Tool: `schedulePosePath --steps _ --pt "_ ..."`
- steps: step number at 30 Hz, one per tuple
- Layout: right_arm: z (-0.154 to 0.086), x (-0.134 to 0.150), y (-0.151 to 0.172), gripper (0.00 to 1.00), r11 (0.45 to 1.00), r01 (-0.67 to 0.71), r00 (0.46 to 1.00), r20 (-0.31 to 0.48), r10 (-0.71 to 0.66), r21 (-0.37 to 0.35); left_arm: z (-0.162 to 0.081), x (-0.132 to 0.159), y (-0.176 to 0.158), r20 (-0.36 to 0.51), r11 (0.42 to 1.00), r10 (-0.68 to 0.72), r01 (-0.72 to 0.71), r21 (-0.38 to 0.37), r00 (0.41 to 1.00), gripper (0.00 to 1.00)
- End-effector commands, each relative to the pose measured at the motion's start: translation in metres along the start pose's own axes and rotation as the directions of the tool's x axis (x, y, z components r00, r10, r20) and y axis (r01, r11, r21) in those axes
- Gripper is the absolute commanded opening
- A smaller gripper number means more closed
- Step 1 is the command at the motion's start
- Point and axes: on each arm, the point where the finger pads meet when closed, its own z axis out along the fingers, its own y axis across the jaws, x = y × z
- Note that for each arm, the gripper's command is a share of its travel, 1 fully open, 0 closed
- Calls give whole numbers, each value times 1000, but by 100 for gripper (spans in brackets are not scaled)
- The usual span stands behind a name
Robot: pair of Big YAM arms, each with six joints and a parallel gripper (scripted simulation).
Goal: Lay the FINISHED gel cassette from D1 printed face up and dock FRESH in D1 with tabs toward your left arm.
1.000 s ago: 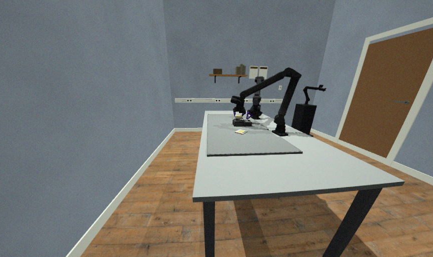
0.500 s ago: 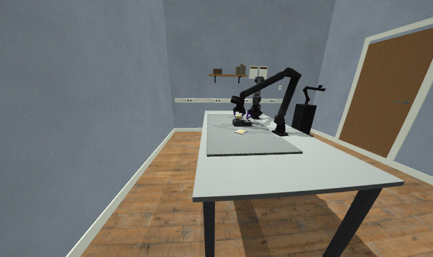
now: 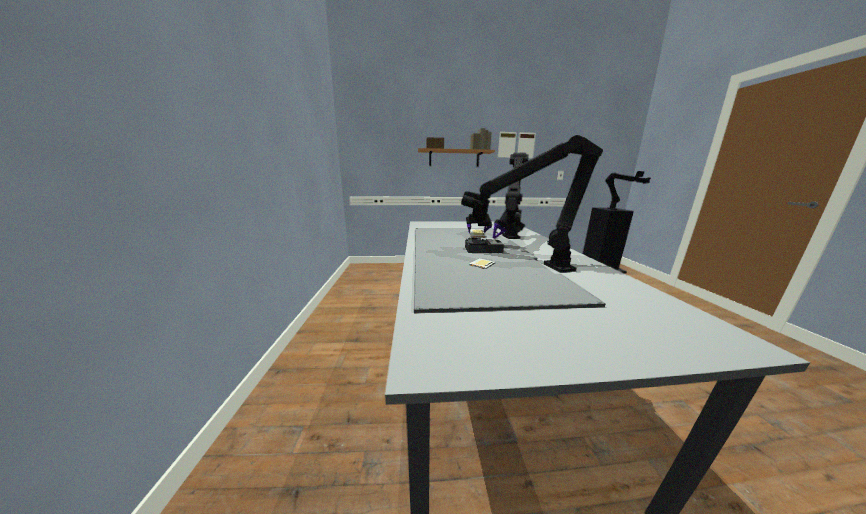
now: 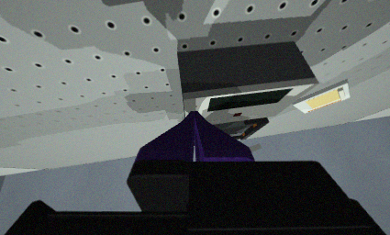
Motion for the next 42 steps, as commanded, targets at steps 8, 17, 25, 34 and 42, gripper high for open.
schedulePosePath --steps 8,17,25,34,42 --pt "-4 4 -9 0 1000 -8 1000 2 8 6 -4 -5 5 13 1000 14 -14 -22 1000 0" --pt "-8 4 -11 0 1000 -13 1000 -3 13 16 -4 -5 5 13 1000 14 -14 -22 1000 0" --pt "-8 4 -11 0 1000 -13 1000 -3 13 16 -4 -5 5 13 1000 14 -14 -22 1000 0" --pt "-12 5 -13 0 1000 -14 1000 -7 14 27 -4 -5 5 13 1000 14 -14 -22 1000 0" --pt "-12 5 -13 0 1000 -14 1000 -7 14 27 -4 -5 5 13 1000 14 -14 -22 1000 0"
